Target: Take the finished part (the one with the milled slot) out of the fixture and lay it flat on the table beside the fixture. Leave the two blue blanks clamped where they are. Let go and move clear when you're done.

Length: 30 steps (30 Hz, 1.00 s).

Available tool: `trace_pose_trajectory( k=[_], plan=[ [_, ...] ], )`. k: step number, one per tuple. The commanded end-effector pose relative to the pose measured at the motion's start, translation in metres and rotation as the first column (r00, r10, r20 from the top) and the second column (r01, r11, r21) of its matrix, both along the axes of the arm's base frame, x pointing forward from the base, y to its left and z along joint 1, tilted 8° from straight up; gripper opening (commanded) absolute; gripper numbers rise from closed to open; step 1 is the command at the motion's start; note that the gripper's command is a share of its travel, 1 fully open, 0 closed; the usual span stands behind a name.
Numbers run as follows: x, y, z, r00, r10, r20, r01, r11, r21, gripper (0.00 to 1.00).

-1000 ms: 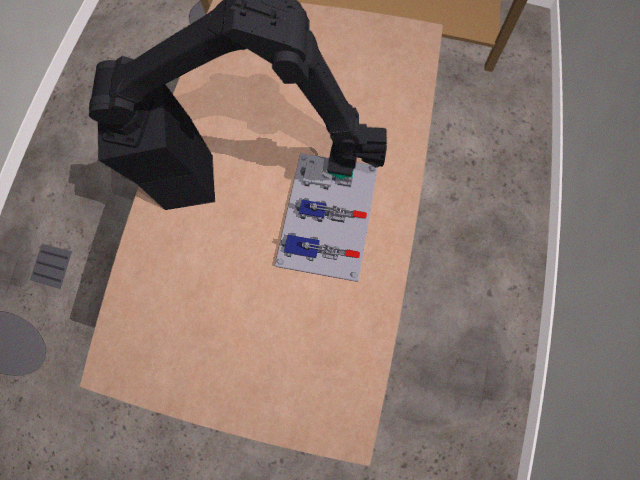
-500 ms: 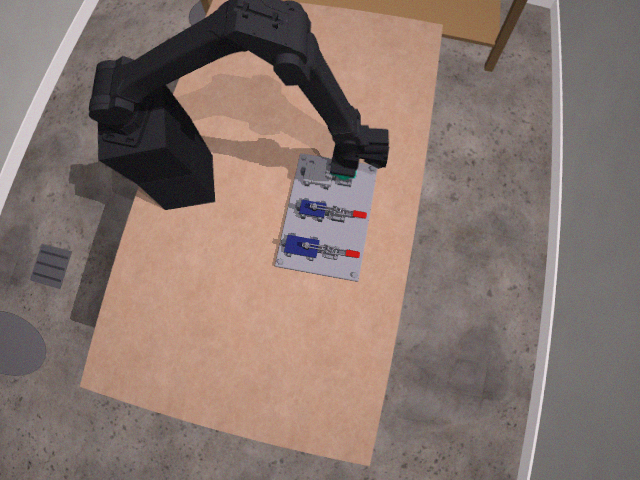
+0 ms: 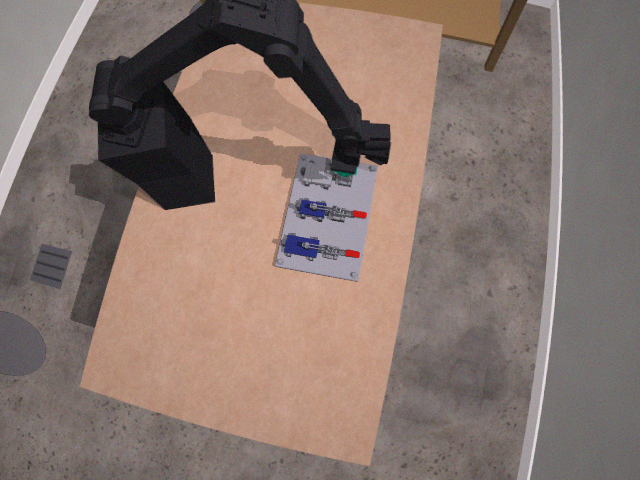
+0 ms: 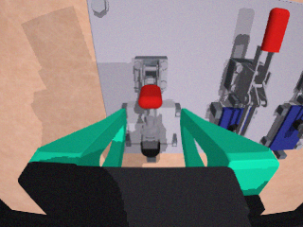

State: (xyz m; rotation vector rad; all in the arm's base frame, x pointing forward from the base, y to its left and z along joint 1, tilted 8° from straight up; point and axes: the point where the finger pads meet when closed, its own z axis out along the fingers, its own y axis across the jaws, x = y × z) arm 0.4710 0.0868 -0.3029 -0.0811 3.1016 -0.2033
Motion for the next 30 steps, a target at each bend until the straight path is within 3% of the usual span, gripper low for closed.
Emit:
trace_pose_trajectory(
  k=[1,8,9,11,20,30],
  plan=[
    [0.002,0.01,0.021,1.0,0.007,0.007,-0.007,1.0,0.002,0.45],
    [0.002,0.01,0.03,1.0,0.007,0.007,-0.007,1.0,0.002,0.45],
    [-0.016,0.002,0.012,0.999,0.002,-0.036,-0.002,1.0,-0.009,0.45],
    [-0.016,0.003,0.013,0.999,0.002,-0.036,-0.002,1.0,-0.009,0.45],
    [0.01,0.008,0.015,1.0,-0.002,0.019,0.002,1.0,0.005,0.45],
    [0.014,0.006,0.013,1.0,-0.007,0.029,0.006,1.0,0.007,0.45]
  ],
)
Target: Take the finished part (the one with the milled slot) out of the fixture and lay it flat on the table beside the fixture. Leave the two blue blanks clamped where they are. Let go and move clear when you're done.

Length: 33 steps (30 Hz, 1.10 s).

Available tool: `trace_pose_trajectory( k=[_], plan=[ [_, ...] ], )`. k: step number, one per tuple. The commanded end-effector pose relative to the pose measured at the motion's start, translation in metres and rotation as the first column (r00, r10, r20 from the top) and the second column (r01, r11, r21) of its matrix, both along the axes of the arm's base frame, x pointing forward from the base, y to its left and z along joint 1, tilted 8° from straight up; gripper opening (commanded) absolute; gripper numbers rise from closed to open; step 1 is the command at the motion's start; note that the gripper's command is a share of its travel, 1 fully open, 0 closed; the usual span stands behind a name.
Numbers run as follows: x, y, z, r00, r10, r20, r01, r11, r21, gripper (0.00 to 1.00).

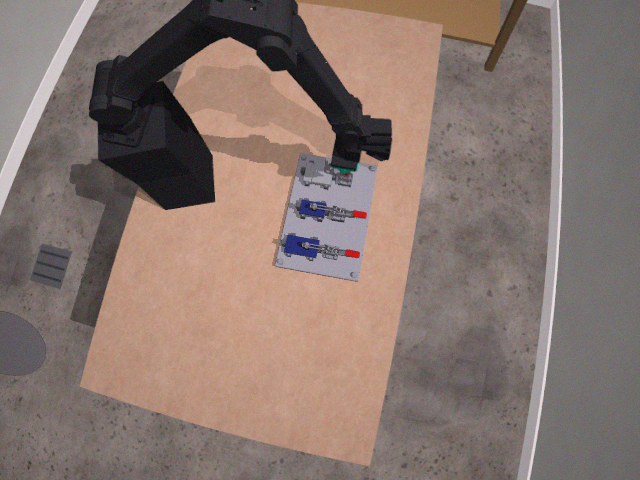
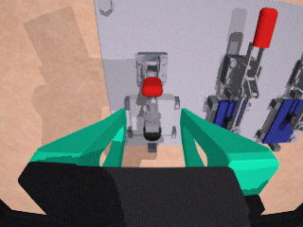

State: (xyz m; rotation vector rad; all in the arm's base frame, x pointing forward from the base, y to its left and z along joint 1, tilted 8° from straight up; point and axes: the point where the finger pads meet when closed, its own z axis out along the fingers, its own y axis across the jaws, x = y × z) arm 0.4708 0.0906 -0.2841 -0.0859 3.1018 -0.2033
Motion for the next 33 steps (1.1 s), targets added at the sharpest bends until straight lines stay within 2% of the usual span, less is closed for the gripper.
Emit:
trace_pose_trajectory(
  k=[1,33],
  plan=[
    [0.0153,0.0022,-0.0057,0.999,-0.011,0.03,0.01,1.0,0.008,0.45],
    [0.0207,-0.0025,-0.0077,0.999,-0.022,0.039,0.022,1.0,0.009,0.45]
  ],
)
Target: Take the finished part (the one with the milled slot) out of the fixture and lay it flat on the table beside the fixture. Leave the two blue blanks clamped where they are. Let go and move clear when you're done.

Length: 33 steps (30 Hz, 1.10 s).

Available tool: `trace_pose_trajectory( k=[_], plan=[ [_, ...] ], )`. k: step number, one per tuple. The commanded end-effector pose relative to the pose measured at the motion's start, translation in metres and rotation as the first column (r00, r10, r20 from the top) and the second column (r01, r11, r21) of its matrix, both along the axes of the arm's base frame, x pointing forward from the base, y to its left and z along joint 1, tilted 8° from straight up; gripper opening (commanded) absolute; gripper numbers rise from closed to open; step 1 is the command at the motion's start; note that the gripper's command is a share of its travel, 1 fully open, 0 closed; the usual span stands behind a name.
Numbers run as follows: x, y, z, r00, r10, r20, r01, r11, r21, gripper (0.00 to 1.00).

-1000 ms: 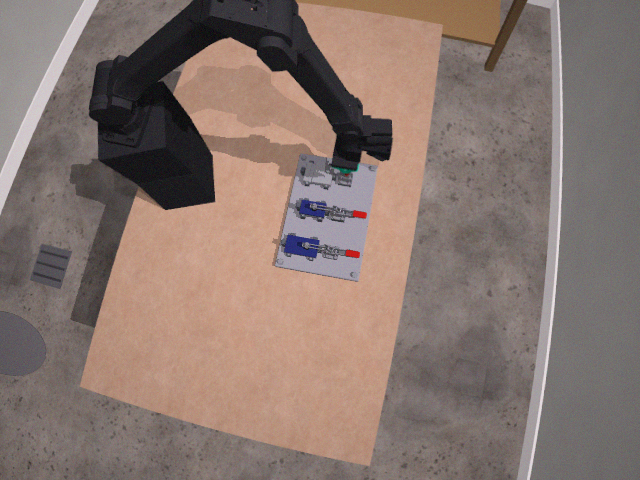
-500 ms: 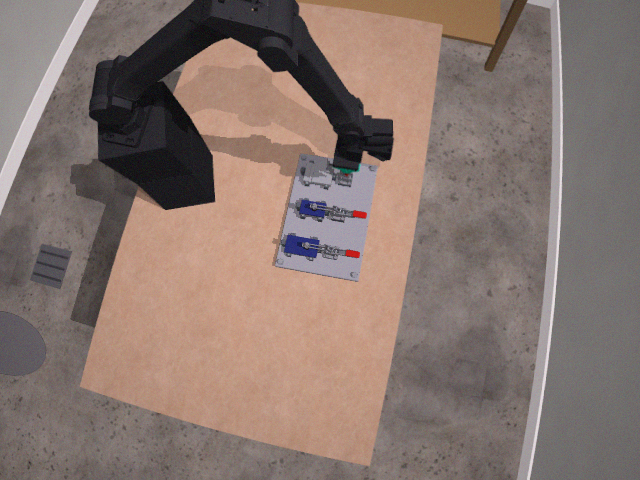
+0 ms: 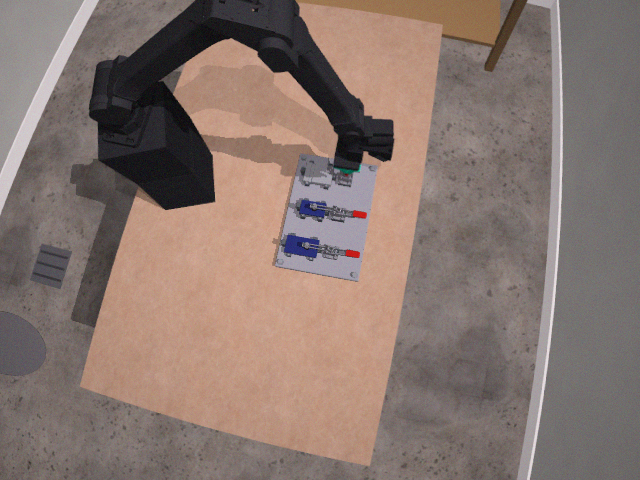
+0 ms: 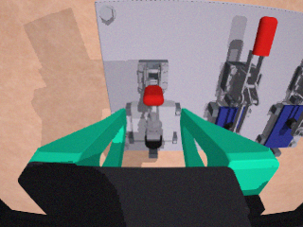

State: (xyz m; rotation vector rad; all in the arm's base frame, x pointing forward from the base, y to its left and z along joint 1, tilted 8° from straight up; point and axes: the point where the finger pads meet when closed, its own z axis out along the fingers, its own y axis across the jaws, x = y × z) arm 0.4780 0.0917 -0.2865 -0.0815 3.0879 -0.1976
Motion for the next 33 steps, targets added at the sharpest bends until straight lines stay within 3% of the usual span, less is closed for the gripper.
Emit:
trace_pose_trajectory(
  k=[1,26,27,33],
  plan=[
    [0.0136,-0.0037,-0.0054,0.999,-0.021,0.025,0.021,1.0,0.005,0.45],
    [0.0142,-0.0043,-0.0055,0.999,-0.022,0.026,0.022,1.0,0.005,0.45],
    [0.0142,-0.0043,-0.0056,0.999,-0.022,0.026,0.022,1.0,0.005,0.92],
    [0.0142,-0.0046,-0.006,0.999,-0.022,0.026,0.021,1.0,0.005,0.92]
  ],
)
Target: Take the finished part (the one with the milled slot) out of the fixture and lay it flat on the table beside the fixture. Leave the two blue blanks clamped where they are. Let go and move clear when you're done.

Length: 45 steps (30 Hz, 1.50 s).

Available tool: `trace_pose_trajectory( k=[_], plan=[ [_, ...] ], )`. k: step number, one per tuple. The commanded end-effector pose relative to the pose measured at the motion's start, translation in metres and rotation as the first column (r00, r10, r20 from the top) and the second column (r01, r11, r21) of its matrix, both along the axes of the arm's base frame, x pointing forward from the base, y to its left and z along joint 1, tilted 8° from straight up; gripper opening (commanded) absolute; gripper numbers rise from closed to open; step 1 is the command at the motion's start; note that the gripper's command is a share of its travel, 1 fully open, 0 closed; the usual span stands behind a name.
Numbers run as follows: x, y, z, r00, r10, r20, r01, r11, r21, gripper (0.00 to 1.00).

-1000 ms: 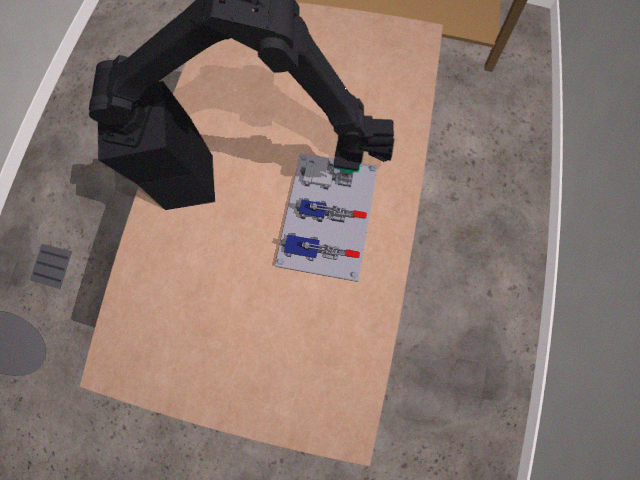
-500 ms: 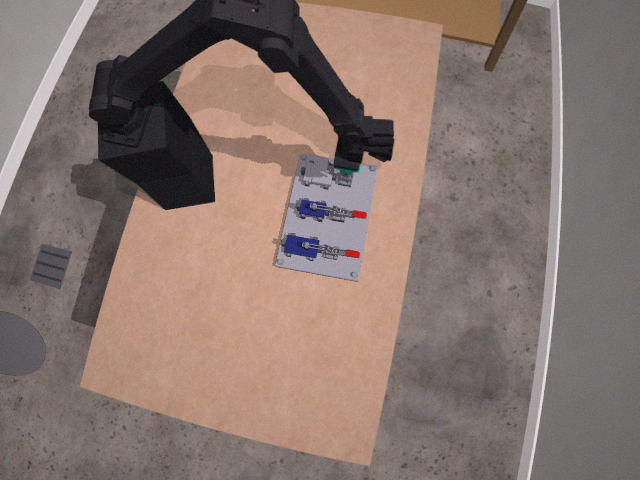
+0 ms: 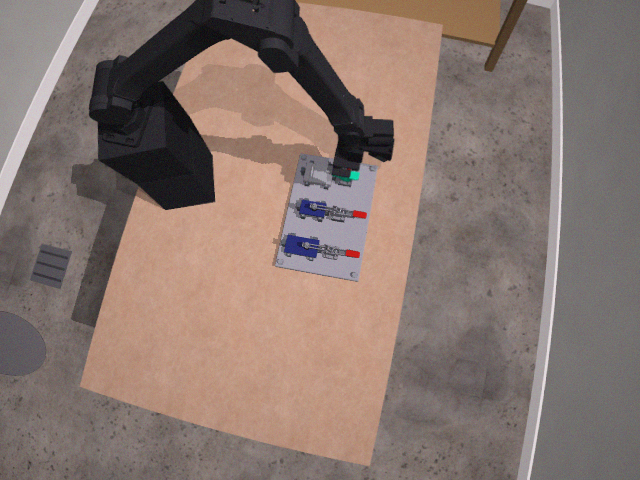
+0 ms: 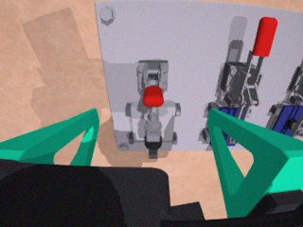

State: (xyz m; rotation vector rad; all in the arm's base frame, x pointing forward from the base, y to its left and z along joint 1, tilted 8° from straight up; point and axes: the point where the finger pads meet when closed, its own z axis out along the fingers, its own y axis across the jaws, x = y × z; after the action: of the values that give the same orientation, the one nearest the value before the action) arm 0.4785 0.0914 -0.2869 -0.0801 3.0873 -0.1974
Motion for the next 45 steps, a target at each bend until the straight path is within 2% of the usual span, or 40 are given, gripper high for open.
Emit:
trace_pose_trajectory(
  k=[1,26,29,31,35,45],
  plan=[
    [0.014,-0.005,-0.006,0.999,-0.021,0.026,0.02,1.0,0.005,0.92],
    [0.011,-0.005,-0.013,1.0,-0.012,0.022,0.012,1.0,0.003,0.92],
    [-0.001,-0.005,-0.01,1.0,-0.012,0.011,0.012,1.0,0.001,0.92],
    [-0.001,-0.005,-0.01,1.0,-0.012,0.011,0.012,1.0,0.001,0.92],
    [0.004,0.003,0.004,0.999,-0.008,0.041,0.008,1.0,0.009,0.92],
    [-0.027,0.005,0.001,0.999,-0.001,0.04,0.001,1.0,0.009,0.92]
  ],
)
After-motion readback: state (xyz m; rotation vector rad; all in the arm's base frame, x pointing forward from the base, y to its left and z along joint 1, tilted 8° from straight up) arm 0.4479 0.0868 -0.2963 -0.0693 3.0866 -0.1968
